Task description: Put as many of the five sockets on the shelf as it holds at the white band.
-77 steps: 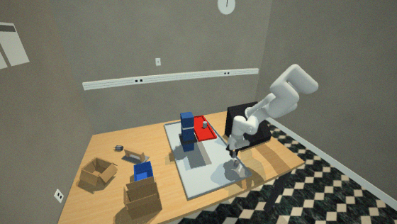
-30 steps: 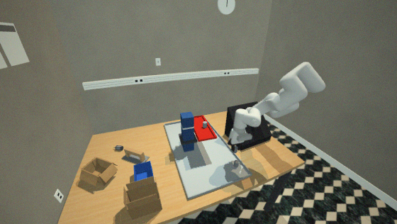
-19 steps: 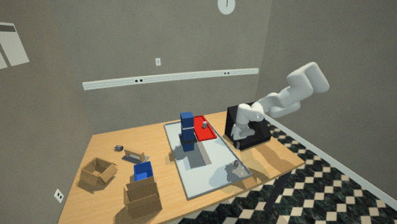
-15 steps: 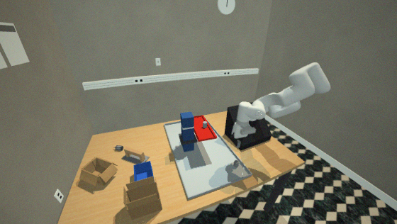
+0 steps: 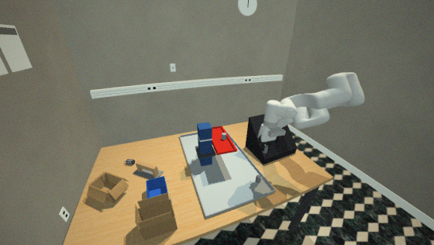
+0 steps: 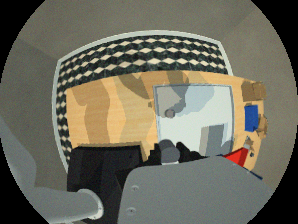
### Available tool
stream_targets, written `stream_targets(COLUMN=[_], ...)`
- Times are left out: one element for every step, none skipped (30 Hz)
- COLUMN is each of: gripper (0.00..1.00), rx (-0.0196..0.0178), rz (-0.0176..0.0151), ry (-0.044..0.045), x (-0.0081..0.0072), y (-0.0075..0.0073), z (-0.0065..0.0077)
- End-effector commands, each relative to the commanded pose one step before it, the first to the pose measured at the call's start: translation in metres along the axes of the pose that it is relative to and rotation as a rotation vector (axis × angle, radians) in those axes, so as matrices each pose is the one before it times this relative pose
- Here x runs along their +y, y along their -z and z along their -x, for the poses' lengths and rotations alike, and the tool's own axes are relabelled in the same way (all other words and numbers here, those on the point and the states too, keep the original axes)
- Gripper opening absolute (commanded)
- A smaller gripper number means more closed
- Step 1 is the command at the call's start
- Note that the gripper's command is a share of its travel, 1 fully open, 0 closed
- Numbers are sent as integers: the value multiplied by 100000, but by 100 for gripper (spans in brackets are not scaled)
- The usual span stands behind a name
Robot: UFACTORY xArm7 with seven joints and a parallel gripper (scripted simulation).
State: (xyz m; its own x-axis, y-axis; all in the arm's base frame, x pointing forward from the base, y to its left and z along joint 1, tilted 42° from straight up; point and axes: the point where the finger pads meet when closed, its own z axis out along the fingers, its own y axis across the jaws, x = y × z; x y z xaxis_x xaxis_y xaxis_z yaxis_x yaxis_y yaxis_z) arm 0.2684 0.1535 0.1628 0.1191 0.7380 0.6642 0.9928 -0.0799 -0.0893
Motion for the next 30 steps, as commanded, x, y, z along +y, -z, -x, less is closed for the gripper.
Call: stream_targets(gripper=[0,0,0,0,0,0,0,0,0,0,0,0,0,0,0,0,0,0,0,0,0,0,0,0,0,0,0,0,0,0], rx=[122,0,0,0,-1,-1,1,0,-1,1,0,0,1,0,0,1,0,0,-1,0,1,0,0,0,0,0,0,0,0,0], rz=[217,0,0,0,0,0,0,0,0,0,0,0,0,0,0,0,0,0,0,0,0,0,0,0,0,0,0,0,0,0], ry=[52,0,0,0,-1,-1,1,0,-1,1,0,0,1,0,0,1,0,0,-1,0,1,0,0,0,0,0,0,0,0,0], x=[-437,-158,-152,-147,-142,-135,-127,-121,-115,-106,-100,-92,-84,-77,-69,-60,0,0,-54,-46,-38,-32,-26,-20,-15,-10,-7,-3,-1,0], y=[1310,428,414,399,382,366,348,330,310,291,270,249,229,207,186,166,0,0,145,125,106,87,70,54,40,27,17,9,3,0], z=[-74,0,0,0,0,0,0,0,1,0,0,0,0,0,0,0,0,0,0,0,0,0,0,0,0,0,0,0,0,0])
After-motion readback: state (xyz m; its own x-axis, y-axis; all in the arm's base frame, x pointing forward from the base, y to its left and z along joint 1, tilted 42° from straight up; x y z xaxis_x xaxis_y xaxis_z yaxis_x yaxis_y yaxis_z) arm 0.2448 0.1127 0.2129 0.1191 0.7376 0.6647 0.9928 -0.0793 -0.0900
